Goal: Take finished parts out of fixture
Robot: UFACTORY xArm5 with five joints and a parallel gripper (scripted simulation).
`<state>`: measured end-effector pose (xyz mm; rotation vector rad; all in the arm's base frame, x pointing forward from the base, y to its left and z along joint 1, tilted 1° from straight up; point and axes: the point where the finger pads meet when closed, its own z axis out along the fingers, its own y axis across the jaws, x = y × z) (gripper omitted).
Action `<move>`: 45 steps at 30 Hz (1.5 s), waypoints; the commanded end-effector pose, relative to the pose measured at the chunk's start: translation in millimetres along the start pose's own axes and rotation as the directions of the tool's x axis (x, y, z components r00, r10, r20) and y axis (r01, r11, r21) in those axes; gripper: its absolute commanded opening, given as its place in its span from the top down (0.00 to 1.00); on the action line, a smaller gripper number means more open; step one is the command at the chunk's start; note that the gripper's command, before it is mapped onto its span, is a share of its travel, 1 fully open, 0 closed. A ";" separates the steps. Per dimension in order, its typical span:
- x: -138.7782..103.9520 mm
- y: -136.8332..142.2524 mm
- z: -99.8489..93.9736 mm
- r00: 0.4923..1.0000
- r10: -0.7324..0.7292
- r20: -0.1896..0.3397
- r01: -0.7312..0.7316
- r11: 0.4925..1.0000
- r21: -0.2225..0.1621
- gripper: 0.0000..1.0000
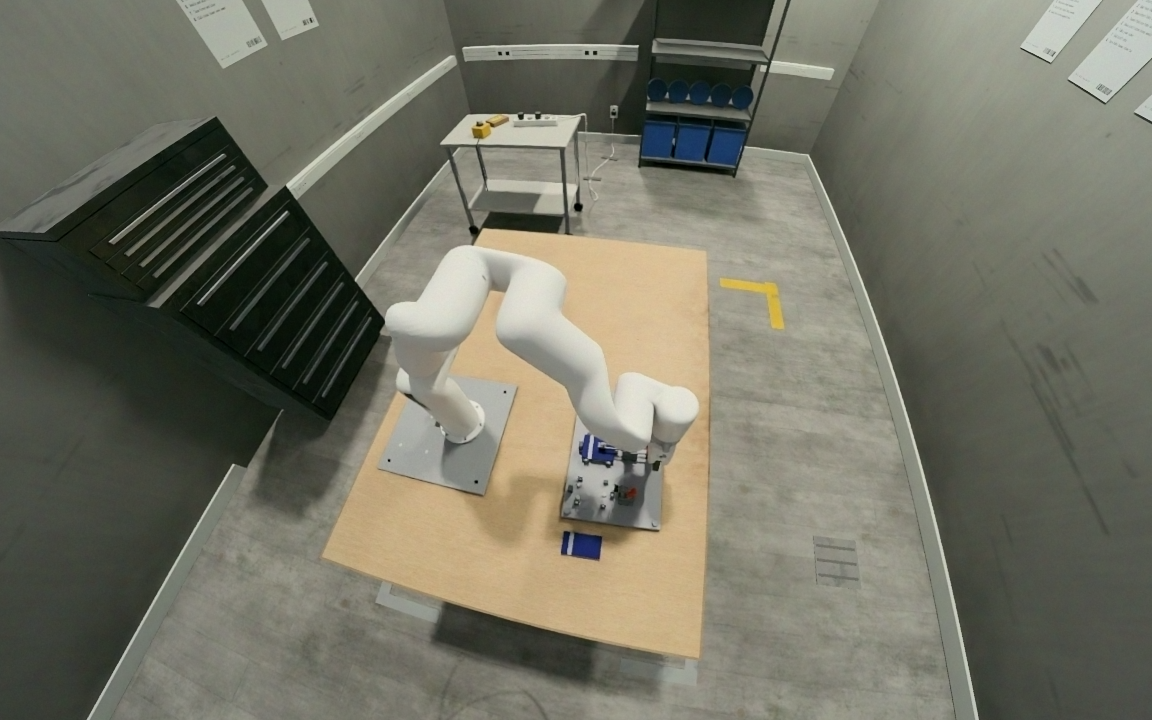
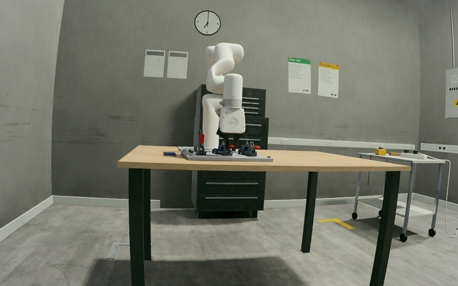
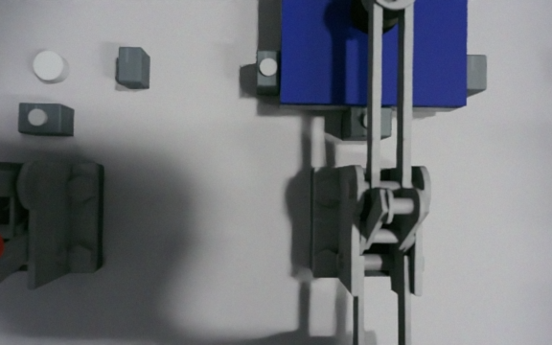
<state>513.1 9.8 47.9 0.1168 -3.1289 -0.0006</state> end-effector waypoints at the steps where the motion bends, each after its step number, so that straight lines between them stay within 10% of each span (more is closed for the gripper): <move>1: -1.0 -0.5 -4.1 1.000 0.001 0.006 -0.001 1.000 0.001 1.00; 45: 21.5 -0.2 -25.5 1.000 0.001 0.006 -0.001 1.000 0.001 1.00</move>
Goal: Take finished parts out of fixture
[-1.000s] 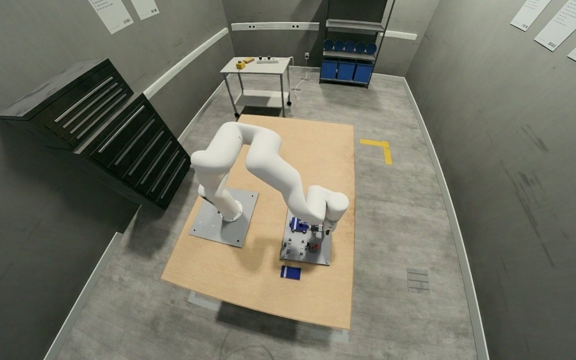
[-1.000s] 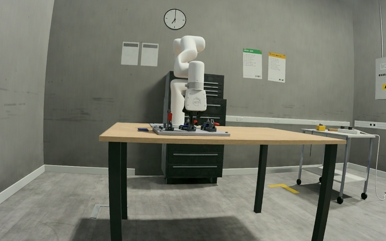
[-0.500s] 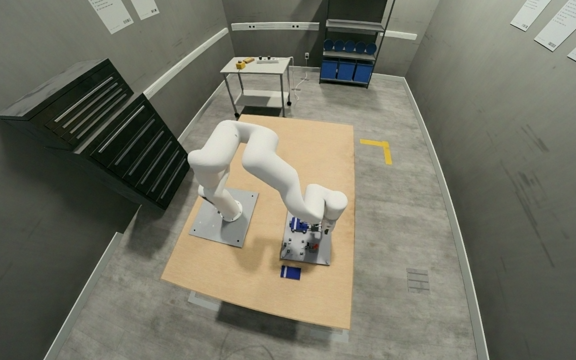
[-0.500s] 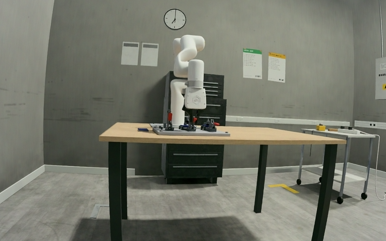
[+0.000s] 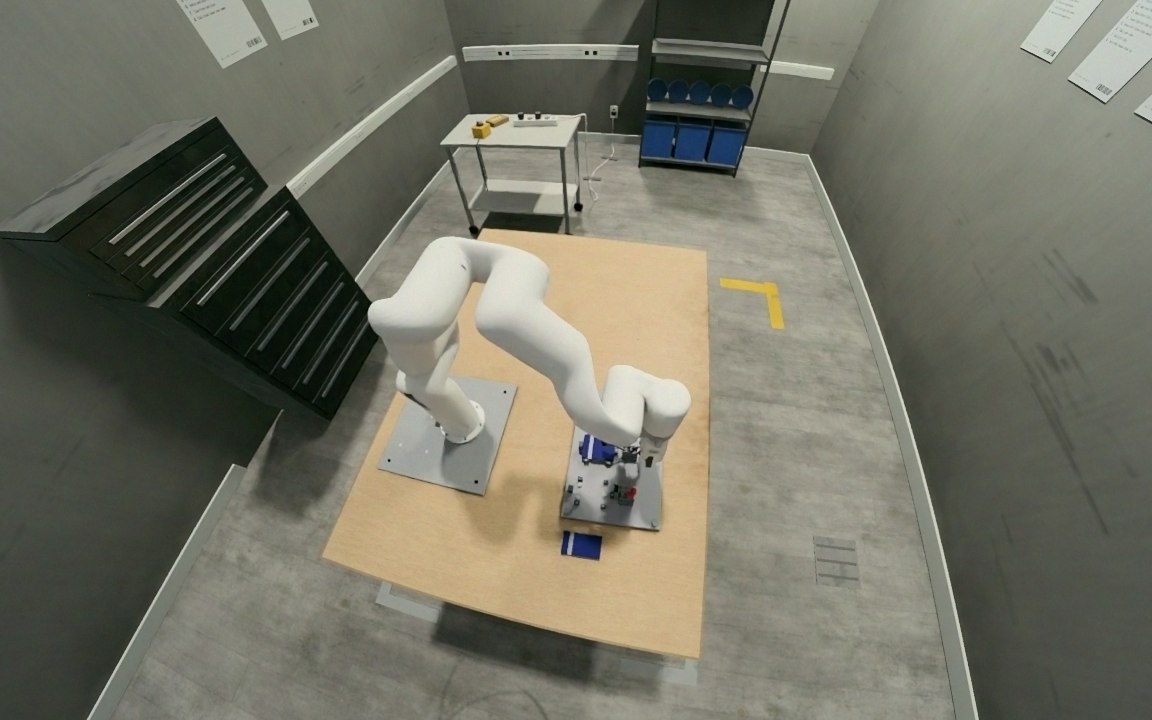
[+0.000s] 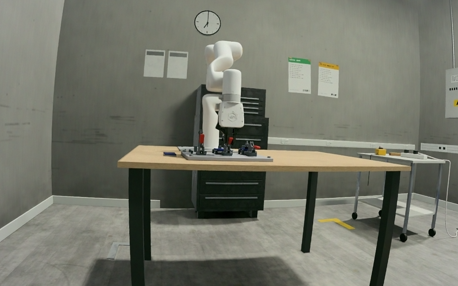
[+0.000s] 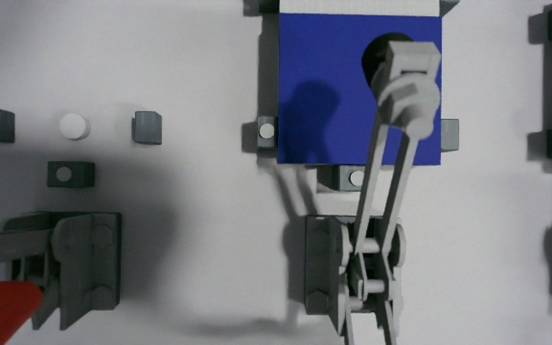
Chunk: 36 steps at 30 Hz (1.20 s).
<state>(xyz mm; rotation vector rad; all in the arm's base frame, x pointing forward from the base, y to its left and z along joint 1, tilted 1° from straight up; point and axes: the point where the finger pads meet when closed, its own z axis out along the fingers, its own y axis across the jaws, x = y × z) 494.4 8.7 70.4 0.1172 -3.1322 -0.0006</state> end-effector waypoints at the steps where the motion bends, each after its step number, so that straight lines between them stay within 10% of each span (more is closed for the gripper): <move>1: 3.4 -0.5 -3.6 1.000 0.001 0.003 -0.001 1.000 0.000 1.00; 36: 22.3 -0.4 -7.3 1.000 0.001 0.003 -0.001 1.000 0.000 1.00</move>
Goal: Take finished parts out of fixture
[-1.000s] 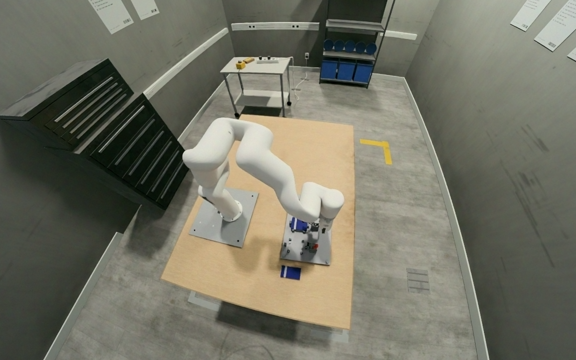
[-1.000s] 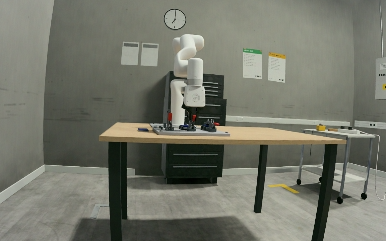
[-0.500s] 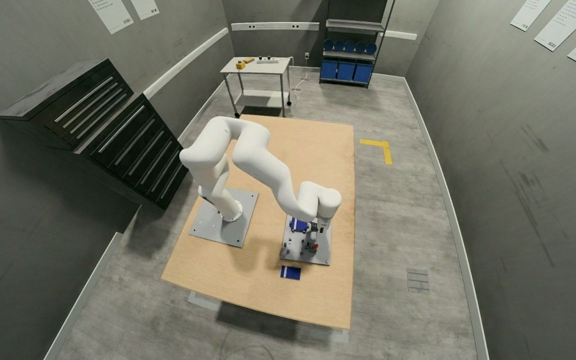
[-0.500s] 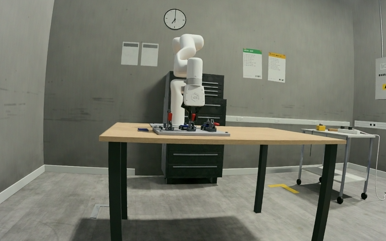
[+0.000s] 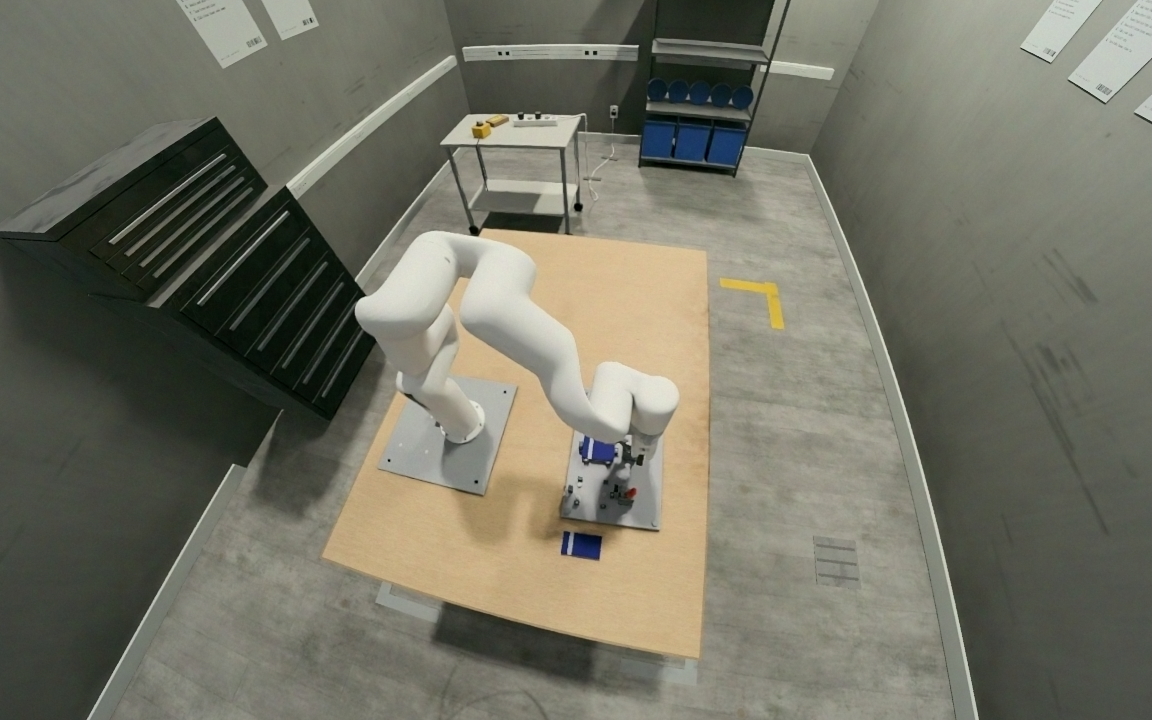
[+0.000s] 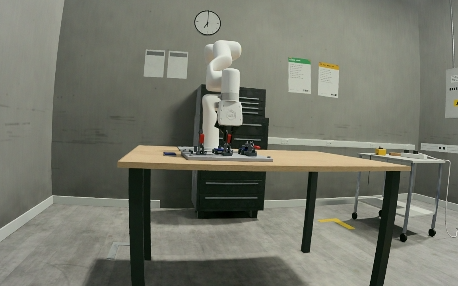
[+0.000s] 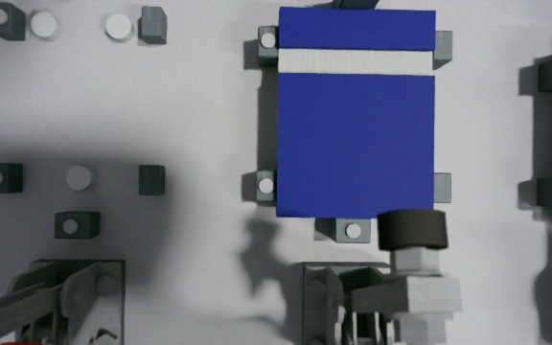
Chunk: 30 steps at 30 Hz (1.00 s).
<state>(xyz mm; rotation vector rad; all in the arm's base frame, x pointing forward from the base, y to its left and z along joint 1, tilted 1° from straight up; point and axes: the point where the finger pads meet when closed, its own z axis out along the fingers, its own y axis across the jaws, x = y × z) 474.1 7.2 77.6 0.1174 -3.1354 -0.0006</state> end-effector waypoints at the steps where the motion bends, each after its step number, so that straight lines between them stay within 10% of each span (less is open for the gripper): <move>1: 2.2 -0.5 -0.2 1.000 0.001 0.000 -0.001 1.000 0.000 1.00; 30: 5.2 -0.5 -0.2 1.000 0.001 0.000 -0.001 1.000 0.000 1.00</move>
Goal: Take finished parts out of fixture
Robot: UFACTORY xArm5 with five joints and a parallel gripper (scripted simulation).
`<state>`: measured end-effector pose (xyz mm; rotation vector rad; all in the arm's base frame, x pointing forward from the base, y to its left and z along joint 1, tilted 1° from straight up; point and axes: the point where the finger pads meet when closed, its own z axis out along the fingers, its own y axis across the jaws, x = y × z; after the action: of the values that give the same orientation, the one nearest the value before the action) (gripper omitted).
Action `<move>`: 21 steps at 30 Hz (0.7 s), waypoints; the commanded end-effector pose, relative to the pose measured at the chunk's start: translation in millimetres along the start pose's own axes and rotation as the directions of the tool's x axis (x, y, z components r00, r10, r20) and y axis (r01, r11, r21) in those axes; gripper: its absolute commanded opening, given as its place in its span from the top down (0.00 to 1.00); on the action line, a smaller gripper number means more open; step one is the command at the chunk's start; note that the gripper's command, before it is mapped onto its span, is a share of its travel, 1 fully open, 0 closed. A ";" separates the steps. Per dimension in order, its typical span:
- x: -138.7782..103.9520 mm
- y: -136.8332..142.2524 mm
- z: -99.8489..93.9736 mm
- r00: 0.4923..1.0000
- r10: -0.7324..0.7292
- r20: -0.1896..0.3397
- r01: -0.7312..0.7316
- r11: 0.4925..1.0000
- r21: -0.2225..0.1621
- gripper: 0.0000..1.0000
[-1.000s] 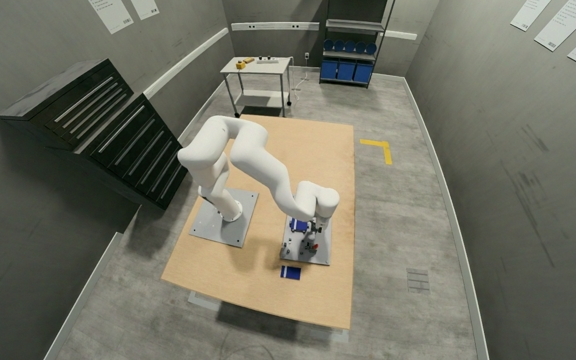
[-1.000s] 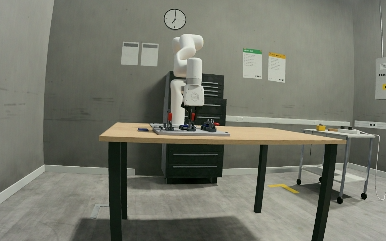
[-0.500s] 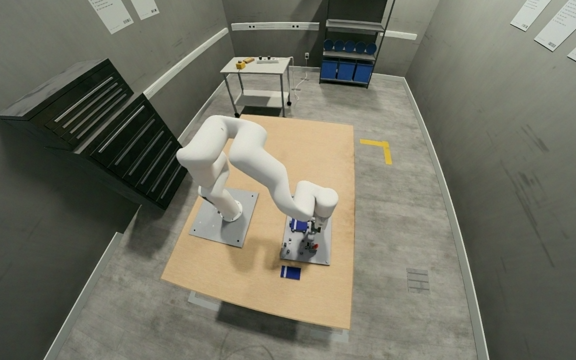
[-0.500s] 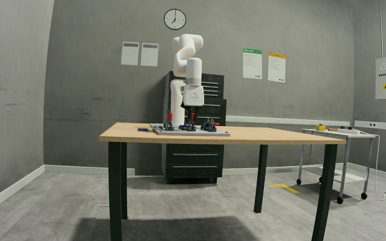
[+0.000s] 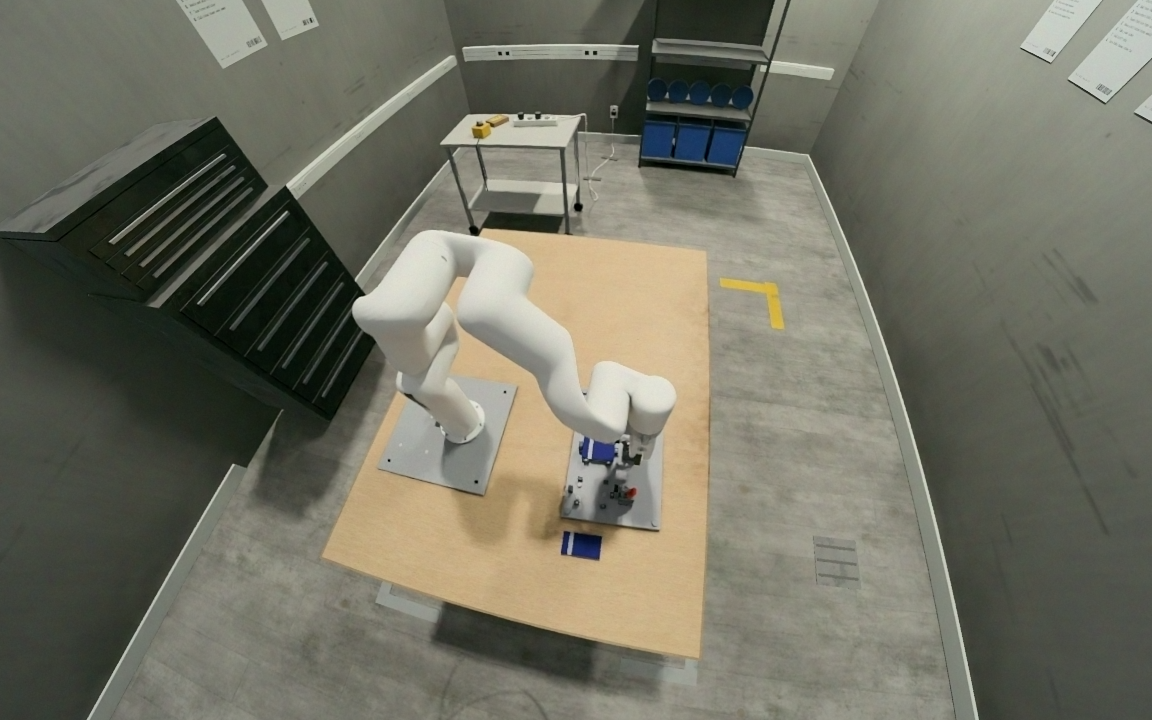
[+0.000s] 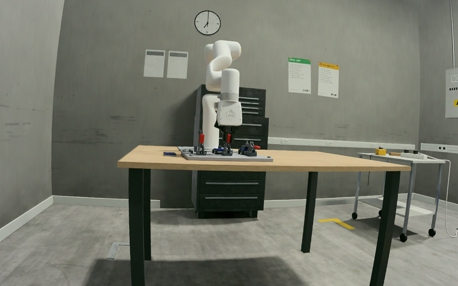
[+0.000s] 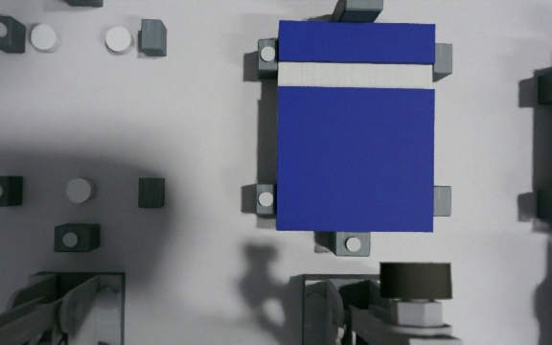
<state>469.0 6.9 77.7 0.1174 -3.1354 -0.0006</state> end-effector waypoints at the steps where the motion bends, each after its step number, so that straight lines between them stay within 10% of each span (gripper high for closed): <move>1: 0.1 -0.5 -0.2 1.000 0.001 0.000 -0.001 1.000 0.000 1.00; 21: 1.9 -0.4 0.1 1.000 0.001 -0.001 -0.001 1.000 0.000 1.00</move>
<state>468.5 6.8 77.5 0.1174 -3.1351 -0.0006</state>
